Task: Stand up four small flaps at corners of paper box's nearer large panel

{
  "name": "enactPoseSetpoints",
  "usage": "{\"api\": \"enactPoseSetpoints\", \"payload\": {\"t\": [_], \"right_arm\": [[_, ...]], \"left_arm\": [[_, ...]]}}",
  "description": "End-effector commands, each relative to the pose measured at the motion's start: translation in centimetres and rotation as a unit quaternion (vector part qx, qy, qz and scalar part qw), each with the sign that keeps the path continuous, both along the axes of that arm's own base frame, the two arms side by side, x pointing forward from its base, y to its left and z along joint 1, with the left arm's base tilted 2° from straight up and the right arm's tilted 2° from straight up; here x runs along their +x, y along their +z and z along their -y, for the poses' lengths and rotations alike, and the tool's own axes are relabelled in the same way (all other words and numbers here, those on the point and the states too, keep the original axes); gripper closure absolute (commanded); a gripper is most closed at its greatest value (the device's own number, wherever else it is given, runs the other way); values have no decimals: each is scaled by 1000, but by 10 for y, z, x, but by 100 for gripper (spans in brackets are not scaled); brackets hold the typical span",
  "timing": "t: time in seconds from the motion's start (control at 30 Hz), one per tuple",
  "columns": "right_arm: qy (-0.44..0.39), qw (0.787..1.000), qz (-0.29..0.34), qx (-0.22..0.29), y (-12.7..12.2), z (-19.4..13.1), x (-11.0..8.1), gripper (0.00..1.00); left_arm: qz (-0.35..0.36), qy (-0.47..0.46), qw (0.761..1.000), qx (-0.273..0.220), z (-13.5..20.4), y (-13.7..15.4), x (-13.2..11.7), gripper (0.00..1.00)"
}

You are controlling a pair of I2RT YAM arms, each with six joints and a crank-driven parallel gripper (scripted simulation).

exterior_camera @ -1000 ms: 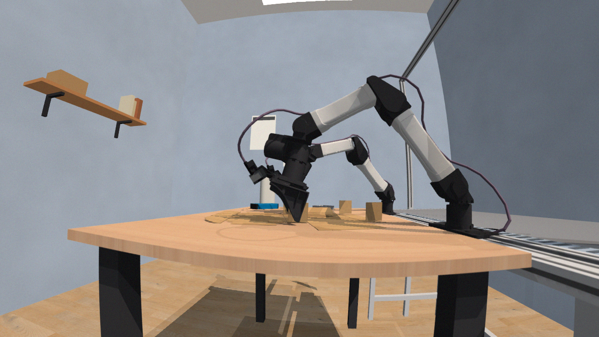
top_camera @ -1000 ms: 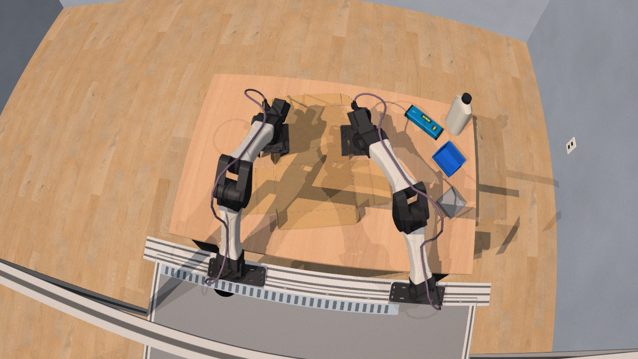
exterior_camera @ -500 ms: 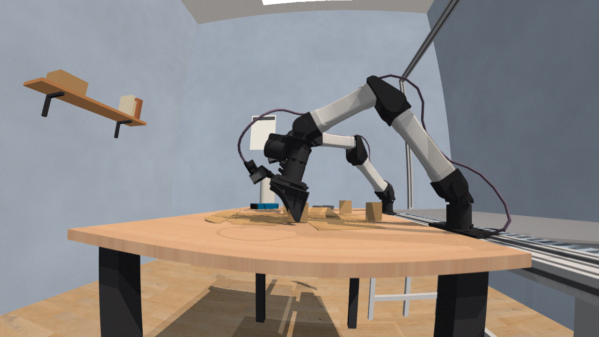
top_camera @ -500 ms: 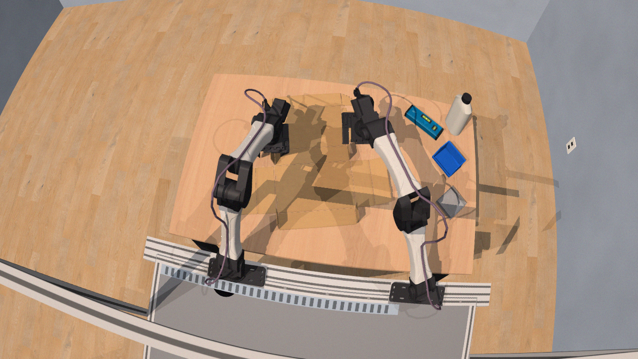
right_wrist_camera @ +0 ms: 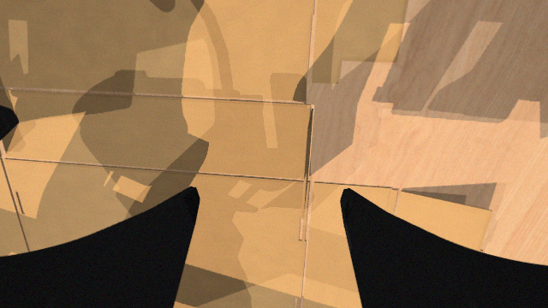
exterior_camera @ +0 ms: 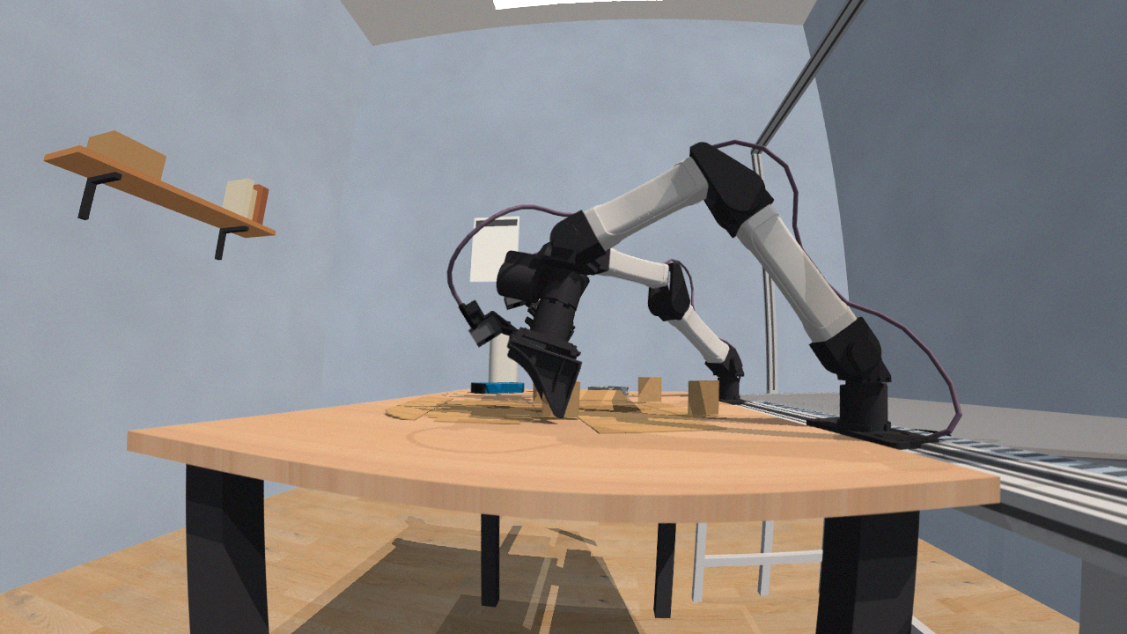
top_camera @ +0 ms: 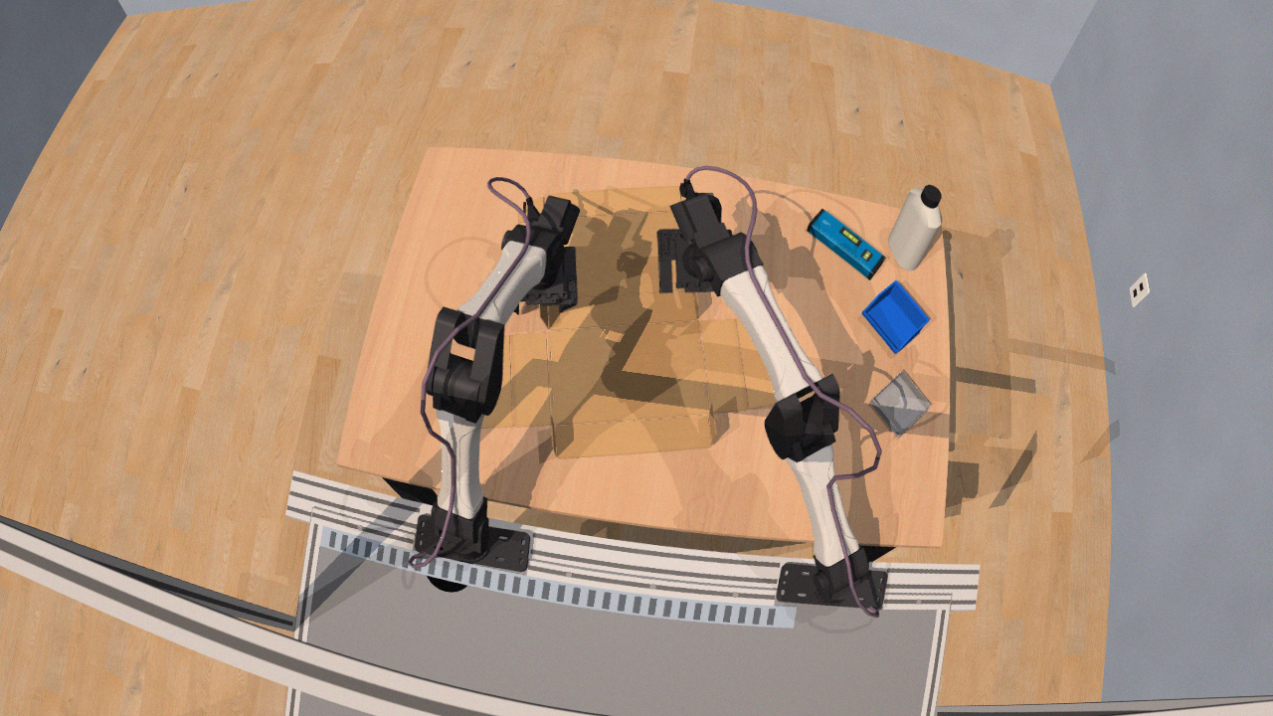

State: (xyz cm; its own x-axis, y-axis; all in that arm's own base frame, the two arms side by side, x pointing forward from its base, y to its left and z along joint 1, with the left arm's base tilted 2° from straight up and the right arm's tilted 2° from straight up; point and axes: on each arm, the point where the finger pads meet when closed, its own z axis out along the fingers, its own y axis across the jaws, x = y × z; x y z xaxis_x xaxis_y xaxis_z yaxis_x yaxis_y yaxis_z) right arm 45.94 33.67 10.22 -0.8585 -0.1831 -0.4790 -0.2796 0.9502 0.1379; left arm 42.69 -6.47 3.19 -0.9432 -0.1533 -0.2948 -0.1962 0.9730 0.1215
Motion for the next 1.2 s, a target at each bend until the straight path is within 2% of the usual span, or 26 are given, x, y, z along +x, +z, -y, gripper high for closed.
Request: {"api": "enactPoseSetpoints", "payload": {"t": [0.0,0.27,0.63,0.67,0.93,1.17], "right_arm": [[-13,1000,-1,-5,9,-9,3,19],[-21,1000,-1,-5,9,-3,8,19],[-15,1000,-2,-5,-10,-10,3,19],[-15,1000,23,14,18,-11,5,19],[-15,1000,23,14,0,-12,5,19],[-16,1000,23,14,-1,-13,5,19]], "left_arm": [[-26,-3,1000,16,0,-14,-7,19],[-26,-3,1000,16,0,-14,-7,19],[-26,-3,1000,16,0,-14,-7,19],[-26,-3,1000,16,0,-14,-7,19],[-26,-3,1000,16,0,-14,-7,19],[-26,-3,1000,16,0,-14,-7,19]]}}
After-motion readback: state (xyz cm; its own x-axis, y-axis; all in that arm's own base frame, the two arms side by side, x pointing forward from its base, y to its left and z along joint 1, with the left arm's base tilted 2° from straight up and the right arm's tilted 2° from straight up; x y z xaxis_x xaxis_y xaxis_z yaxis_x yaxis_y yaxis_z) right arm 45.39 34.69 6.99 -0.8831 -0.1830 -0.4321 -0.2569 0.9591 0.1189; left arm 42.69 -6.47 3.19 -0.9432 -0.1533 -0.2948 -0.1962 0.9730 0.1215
